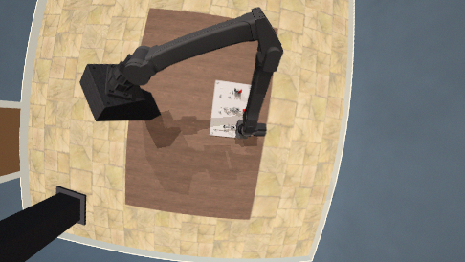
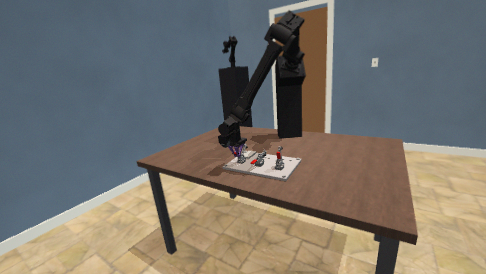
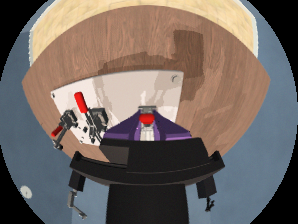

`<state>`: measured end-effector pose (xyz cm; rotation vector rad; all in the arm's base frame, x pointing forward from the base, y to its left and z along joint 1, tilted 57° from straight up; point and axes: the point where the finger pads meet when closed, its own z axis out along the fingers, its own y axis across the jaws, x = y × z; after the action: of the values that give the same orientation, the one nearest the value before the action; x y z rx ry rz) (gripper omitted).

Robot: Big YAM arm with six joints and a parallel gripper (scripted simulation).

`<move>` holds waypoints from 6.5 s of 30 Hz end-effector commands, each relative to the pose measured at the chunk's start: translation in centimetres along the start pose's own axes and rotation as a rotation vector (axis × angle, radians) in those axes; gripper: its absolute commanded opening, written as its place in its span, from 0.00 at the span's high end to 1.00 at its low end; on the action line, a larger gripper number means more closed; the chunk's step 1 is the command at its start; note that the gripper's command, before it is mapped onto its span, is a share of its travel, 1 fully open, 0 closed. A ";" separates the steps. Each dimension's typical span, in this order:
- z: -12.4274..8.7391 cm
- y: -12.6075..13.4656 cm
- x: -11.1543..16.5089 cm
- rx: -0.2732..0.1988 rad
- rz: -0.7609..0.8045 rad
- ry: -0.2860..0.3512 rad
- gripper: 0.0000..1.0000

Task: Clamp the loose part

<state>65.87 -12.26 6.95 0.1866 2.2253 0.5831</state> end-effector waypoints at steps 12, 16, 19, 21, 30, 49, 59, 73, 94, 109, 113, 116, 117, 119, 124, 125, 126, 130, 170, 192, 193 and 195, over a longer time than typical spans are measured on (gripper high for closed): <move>3.4 0.7 -2.6 -0.008 -0.030 -0.031 1.00; 3.4 0.7 -2.6 -0.008 -0.030 -0.031 1.00; 3.4 0.7 -2.6 -0.008 -0.030 -0.031 1.00; 3.4 0.7 -2.6 -0.008 -0.030 -0.031 1.00; 3.4 0.7 -2.6 -0.008 -0.030 -0.031 0.55; 1.7 0.2 -3.7 0.004 -0.027 -0.050 0.55; 0.4 -0.6 -3.6 0.014 -0.023 -0.047 0.55; -3.9 -0.5 -3.3 0.013 -0.031 -0.047 0.55; -4.9 -0.6 -3.5 0.014 -0.031 -0.049 0.55; -4.9 -0.6 -3.5 0.014 -0.031 -0.049 1.00; -4.9 -0.6 -3.5 0.014 -0.031 -0.049 1.00; -4.9 -0.6 -3.5 0.014 -0.031 -0.049 1.00; -4.9 -0.6 -3.5 0.014 -0.031 -0.049 1.00; -4.9 -0.6 -3.5 0.014 -0.031 -0.049 1.00; -4.9 -0.6 -3.5 0.014 -0.031 -0.049 1.00; -4.9 -0.6 -3.5 0.014 -0.031 -0.049 1.00; -4.9 -0.6 -3.5 0.014 -0.031 -0.049 1.00; -4.9 -0.6 -3.4 0.014 -0.030 -0.048 1.00; -5.2 -0.5 -2.9 0.012 -0.045 -0.066 1.00; -5.2 -0.6 -2.7 0.012 -0.042 -0.063 1.00; -5.2 -0.6 -2.7 0.012 -0.042 -0.063 1.00; -5.2 -0.6 -2.7 0.012 -0.042 -0.063 1.00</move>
<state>64.39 -13.60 10.22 0.1576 2.1972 0.5643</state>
